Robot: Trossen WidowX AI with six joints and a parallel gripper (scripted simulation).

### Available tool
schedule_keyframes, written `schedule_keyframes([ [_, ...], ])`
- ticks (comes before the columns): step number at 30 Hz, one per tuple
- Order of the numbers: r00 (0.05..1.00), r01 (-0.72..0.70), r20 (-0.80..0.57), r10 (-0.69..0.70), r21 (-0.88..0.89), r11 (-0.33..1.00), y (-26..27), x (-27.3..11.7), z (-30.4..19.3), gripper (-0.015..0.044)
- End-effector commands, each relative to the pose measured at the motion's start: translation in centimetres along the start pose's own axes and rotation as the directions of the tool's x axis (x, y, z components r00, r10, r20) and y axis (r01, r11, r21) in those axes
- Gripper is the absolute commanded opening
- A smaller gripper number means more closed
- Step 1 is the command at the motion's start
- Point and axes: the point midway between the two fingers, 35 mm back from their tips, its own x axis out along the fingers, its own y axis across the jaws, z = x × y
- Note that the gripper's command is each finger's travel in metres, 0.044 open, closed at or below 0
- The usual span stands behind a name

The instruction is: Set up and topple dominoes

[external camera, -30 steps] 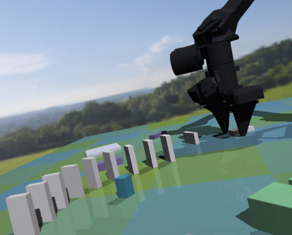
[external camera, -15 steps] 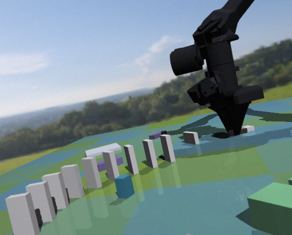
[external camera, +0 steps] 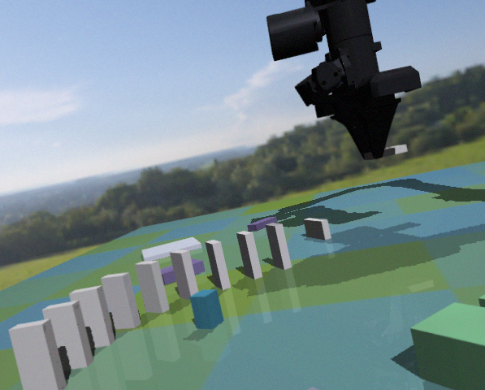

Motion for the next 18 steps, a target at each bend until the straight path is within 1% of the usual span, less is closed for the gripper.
schedule_keyframes([
  [1,1.000,-0.001,0.003,0.001,0.004,1.000,-0.2,-5.8,-0.3,0.0107],
  [3,1.000,-0.001,0.003,0.001,0.056,0.998,-0.3,-7.0,-0.3,0.0107],
  [9,1.000,-0.002,0.003,0.002,0.070,0.998,-0.5,-7.1,-0.4,0.0107],
  [12,1.000,-0.011,0.010,0.010,0.150,0.989,-3.8,-7.1,-1.8,0.0107],
  [16,1.000,-0.005,0.008,0.002,0.294,0.956,-9.3,-7.1,-5.7,0.0107],
  [18,1.000,0.004,0.002,-0.005,0.338,0.941,-10.9,-7.2,-7.2,0.0107],
])
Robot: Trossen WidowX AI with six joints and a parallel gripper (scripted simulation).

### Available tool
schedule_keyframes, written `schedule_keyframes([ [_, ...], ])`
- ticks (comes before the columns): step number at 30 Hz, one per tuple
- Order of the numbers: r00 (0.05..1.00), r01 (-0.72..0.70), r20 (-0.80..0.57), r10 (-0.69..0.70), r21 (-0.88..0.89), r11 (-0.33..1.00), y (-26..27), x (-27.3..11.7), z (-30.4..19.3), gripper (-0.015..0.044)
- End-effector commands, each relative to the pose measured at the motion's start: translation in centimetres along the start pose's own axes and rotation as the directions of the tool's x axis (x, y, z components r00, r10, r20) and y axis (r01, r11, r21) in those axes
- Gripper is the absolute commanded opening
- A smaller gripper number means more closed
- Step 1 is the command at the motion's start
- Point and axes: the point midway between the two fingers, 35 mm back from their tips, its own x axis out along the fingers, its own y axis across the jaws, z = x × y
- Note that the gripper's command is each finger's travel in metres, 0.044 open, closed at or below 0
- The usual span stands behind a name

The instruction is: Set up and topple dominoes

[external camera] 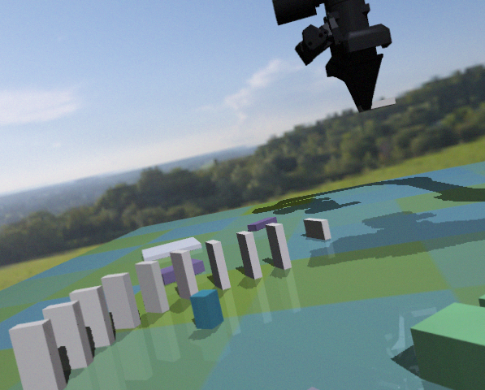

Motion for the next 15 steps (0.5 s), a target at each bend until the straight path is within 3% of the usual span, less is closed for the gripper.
schedule_keyframes([
  [1,1.000,0.015,-0.001,-0.015,0.092,0.996,-3.8,-0.3,-2.2,0.0107],
  [7,1.000,-0.001,0.003,0.001,0.095,0.995,-3.7,-0.1,-2.3,0.0107],
  [15,0.982,-0.184,0.077,0.175,0.128,0.975,-2.1,2.0,-2.3,0.0107],
])
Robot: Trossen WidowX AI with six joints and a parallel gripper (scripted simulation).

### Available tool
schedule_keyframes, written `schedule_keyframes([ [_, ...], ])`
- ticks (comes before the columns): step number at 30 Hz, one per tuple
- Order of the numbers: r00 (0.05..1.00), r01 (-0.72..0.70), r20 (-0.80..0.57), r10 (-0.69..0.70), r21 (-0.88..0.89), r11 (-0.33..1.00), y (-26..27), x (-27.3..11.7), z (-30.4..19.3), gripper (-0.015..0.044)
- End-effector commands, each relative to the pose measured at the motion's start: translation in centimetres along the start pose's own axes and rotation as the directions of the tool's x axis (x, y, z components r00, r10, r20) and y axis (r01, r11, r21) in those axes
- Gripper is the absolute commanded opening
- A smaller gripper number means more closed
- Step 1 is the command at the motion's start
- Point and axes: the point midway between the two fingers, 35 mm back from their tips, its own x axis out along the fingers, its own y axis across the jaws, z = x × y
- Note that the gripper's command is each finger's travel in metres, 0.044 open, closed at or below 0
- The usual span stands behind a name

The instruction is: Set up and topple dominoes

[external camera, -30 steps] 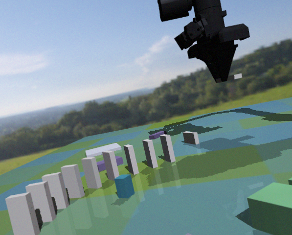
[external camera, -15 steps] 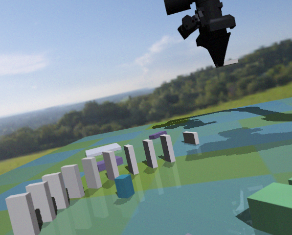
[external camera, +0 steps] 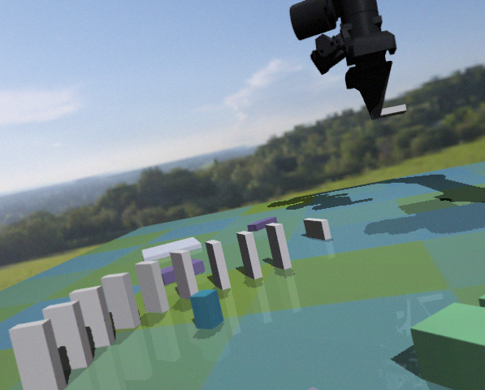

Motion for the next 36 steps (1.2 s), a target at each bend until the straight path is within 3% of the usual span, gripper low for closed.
schedule_keyframes([
  [1,0.996,-0.086,0.033,0.085,0.017,0.996,0.6,1.1,-0.2,0.0107],
  [18,0.890,-0.365,0.304,0.339,0.030,0.931,2.0,4.0,0.5,0.0107],
  [36,0.667,-0.431,0.654,0.357,-0.053,0.901,1.1,4.8,1.3,0.0107],
])
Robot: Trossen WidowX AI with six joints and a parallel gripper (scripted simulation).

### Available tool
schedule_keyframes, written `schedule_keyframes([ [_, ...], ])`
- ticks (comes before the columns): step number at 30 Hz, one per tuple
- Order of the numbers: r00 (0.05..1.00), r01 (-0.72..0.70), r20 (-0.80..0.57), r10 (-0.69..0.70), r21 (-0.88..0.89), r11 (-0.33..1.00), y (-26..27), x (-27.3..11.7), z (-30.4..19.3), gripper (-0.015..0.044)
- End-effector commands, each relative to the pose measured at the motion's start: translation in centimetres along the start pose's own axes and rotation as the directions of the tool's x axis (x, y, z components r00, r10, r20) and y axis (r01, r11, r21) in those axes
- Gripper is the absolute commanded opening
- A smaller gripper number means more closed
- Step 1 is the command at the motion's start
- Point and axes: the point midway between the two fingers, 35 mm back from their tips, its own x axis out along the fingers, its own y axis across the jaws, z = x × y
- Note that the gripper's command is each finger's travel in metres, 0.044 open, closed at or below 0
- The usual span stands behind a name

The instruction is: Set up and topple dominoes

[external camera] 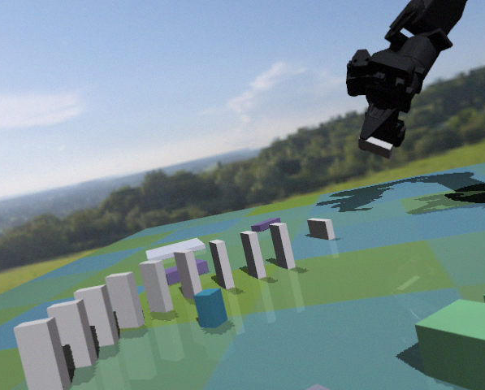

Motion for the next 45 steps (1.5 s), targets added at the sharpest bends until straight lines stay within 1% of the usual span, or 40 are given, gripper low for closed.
schedule_keyframes([
  [1,0.995,-0.004,0.096,0.007,-0.025,1.000,-0.3,-0.1,0.0,0.0107],
  [7,0.973,0.013,0.233,0.004,-0.070,0.997,-0.8,-0.6,0.2,0.0107],
  [14,0.925,0.065,0.381,-0.011,-0.131,0.989,-1.4,-1.5,0.2,0.0107],
  [28,0.776,0.259,0.630,-0.034,-0.268,0.928,-1.6,-4.1,-0.3,0.0107],
  [38,0.652,0.438,0.758,-0.029,-0.346,0.830,-1.0,-6.1,-1.2,0.0107],
  [45,0.644,0.450,0.765,-0.027,-0.350,0.821,-0.9,-6.3,-1.3,0.0107],
])
